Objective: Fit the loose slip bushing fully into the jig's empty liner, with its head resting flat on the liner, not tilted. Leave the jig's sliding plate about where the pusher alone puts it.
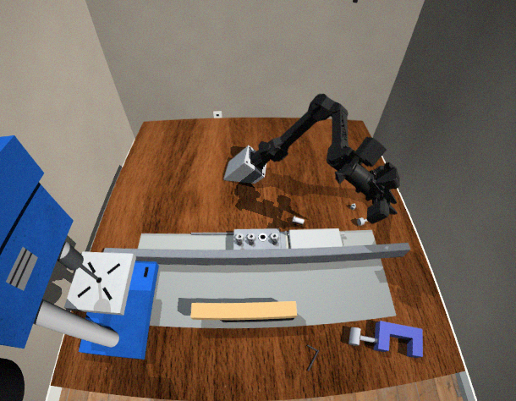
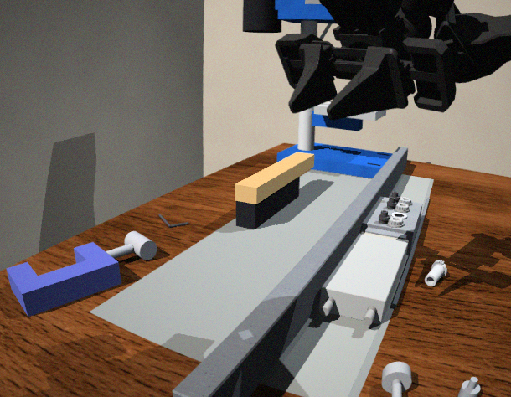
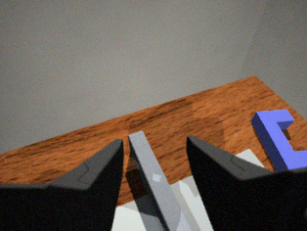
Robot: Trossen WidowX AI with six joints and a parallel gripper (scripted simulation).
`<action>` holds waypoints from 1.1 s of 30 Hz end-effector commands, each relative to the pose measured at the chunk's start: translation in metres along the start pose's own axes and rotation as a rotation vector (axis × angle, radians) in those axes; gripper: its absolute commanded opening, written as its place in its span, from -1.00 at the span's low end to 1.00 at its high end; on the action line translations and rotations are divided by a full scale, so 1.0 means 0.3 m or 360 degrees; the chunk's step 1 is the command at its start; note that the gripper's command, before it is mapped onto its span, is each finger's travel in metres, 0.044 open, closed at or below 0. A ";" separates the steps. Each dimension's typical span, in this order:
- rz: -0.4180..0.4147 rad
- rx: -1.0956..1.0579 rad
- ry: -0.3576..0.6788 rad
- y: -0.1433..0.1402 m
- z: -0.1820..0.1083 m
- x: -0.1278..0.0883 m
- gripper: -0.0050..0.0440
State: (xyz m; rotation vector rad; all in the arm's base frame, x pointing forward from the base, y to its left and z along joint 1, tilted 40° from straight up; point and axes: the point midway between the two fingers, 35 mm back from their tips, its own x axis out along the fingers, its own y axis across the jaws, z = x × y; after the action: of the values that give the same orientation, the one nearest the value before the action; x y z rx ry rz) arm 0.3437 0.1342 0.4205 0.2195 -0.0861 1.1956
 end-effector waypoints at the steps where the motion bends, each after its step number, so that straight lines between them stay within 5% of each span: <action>1: -0.0112 -0.0056 0.0048 -0.033 -0.023 -0.015 -0.08; 15: -0.0305 -0.0113 0.0222 -0.120 -0.142 -0.052 -0.08; 33: -0.0482 -0.0123 0.0658 -0.181 -0.393 -0.156 -0.08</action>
State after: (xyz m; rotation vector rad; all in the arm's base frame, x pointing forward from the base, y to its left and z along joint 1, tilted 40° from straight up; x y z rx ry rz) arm 0.3778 0.1021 0.3000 -0.0480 0.1939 0.9278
